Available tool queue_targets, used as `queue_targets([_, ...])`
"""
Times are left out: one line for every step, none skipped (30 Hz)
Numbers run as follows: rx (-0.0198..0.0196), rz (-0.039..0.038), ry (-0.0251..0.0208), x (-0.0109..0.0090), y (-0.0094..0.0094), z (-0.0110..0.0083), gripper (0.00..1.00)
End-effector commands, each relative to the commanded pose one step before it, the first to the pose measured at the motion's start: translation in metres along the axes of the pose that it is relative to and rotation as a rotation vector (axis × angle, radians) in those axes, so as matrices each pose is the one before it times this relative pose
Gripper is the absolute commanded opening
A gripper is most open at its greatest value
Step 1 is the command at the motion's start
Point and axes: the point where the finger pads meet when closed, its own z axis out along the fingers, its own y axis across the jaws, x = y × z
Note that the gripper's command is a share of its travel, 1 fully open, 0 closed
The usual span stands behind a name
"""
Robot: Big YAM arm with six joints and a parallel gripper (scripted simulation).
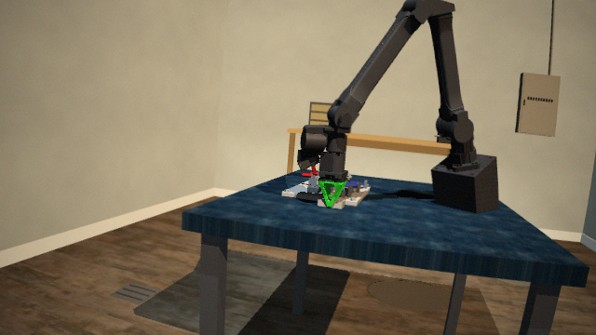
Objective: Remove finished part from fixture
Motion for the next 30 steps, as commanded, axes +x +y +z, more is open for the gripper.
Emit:
queue_targets([-0.01874,0.00164,-0.0309,-0.01356,0.0123,-0.00192,0.0])
queue_targets([-0.00018,-0.00007,-0.00028,-0.00006,0.00007,-0.00013,0.0])
queue_targets([-0.00007,-0.00005,-0.0001,-0.00002,0.00002,-0.00005,0.0])
queue_targets([0.0,0.0,0.0,0.0,0.0,0.0,0.0])
queue_targets([0.0,0.0,0.0,0.0,0.0,0.0,0.0])
queue_targets([-0.00001,-0.00005,-0.00002,0.0,0.0,-0.00001,0.0])
queue_targets([0.0,-0.00005,0.0,0.0,0.0,0.0,0.0])
queue_targets([0.0,-0.00004,0.0,0.0,0.0,0.0,0.0])
queue_targets([0.0,-0.00003,0.0,0.0,0.0,0.0,0.0])
queue_targets([0.0,-0.00001,0.0,0.0,0.0,0.0,0.0])
queue_targets([0.0,0.0,0.0,0.0,0.0,0.0,0.0])
queue_targets([0.0,0.0,0.0,0.0,0.0,0.0,0.0])
queue_targets([0.0,0.0,0.0,-0.00001,0.0,0.0,0.0])
queue_targets([0.0,0.0,-0.00001,-0.00002,0.00001,0.00001,0.0])
queue_targets([-0.00001,0.0,-0.00002,-0.00004,0.00002,0.00002,0.0])
queue_targets([-0.00001,0.0,-0.00002,-0.00007,0.00004,0.00003,0.0])
queue_targets([-0.00002,0.0,-0.00003,-0.0001,0.00005,0.00004,0.0])
queue_targets([-0.00003,-0.00001,-0.00004,-0.00012,0.00007,0.00006,0.0])
queue_targets([-0.00012,-0.00003,-0.00019,-0.00018,0.00011,0.00001,0.0])
queue_targets([-0.0003,-0.00009,-0.00046,-0.00027,0.00019,-0.0001,0.0])
queue_targets([0.0,0.0,0.0,0.0,0.0,0.0,0.0])
queue_targets([0.0,0.0,0.0,0.0,0.0,0.0,0.0])
queue_targets([-0.0013,-0.0004,-0.002,-0.00064,0.00057,-0.0008,0.0])
queue_targets([-0.00015,-0.00004,-0.00024,-0.00028,0.00016,0.00005,0.0])
queue_targets([-0.00006,-0.00001,-0.00009,-0.00027,0.00014,0.00013,0.0])
queue_targets([-0.00007,-0.00001,-0.0001,-0.00029,0.00016,0.00014,0.0])
queue_targets([-0.00007,-0.00001,-0.00011,-0.00031,0.00017,0.00015,0.0])
queue_targets([-0.00026,-0.00007,-0.00041,-0.00039,0.00024,0.00002,0.0])
queue_targets([-0.00069,-0.00021,-0.00107,-0.00055,0.00041,-0.00029,0.0])
queue_targets([-0.00069,-0.00021,-0.00107,-0.00056,0.00041,-0.00028,0.0])
